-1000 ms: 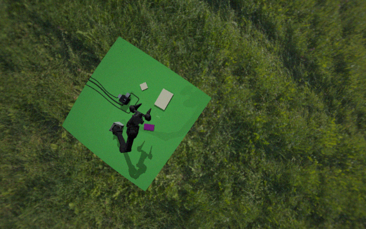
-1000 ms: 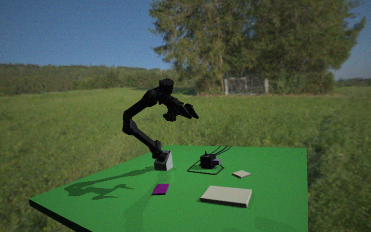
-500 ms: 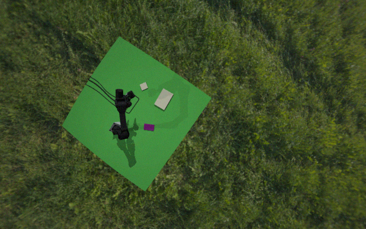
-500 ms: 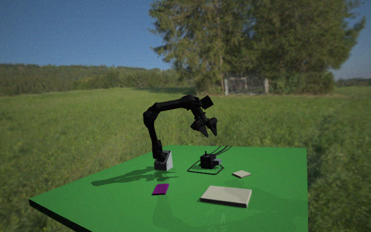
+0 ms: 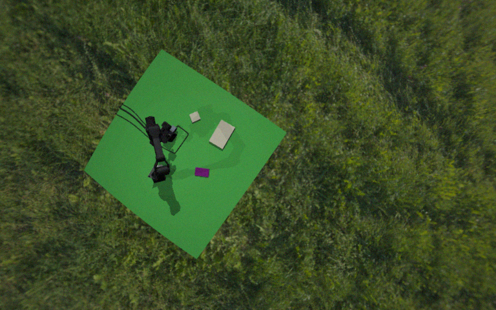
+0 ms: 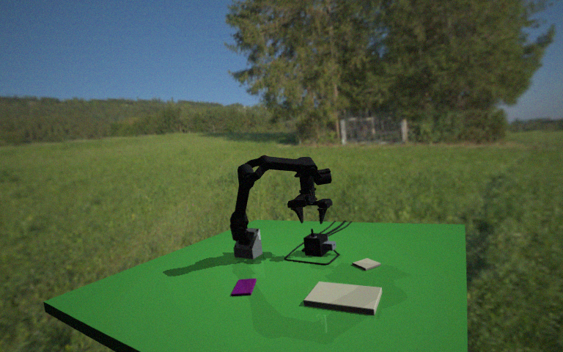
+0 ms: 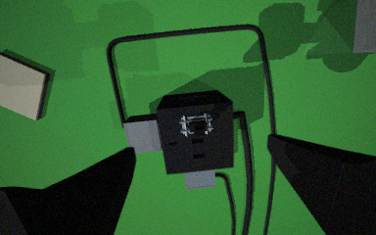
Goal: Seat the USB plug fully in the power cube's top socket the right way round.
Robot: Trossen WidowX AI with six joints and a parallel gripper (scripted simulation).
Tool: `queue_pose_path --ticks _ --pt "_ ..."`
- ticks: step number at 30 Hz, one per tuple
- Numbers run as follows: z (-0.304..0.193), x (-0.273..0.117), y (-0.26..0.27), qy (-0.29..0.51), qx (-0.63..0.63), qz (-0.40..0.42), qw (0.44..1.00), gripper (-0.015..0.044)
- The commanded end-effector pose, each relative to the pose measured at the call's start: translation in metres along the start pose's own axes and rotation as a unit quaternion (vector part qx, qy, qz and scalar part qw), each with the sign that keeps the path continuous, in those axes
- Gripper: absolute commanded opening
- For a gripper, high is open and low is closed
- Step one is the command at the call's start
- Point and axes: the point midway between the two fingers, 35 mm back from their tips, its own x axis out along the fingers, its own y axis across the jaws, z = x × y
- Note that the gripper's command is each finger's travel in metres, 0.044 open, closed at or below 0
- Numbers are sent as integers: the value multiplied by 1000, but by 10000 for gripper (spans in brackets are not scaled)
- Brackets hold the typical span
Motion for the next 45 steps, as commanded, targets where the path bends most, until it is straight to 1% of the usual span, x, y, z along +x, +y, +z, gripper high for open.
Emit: queue_pose_path --ticks 1,36,45 --pt "0 2 -1 -3 -7 -3 1000 440" --pt "0 31 -1 -4 -7 -3 1000 440" --pt "0 29 -1 -2 -4 -3 1000 204"
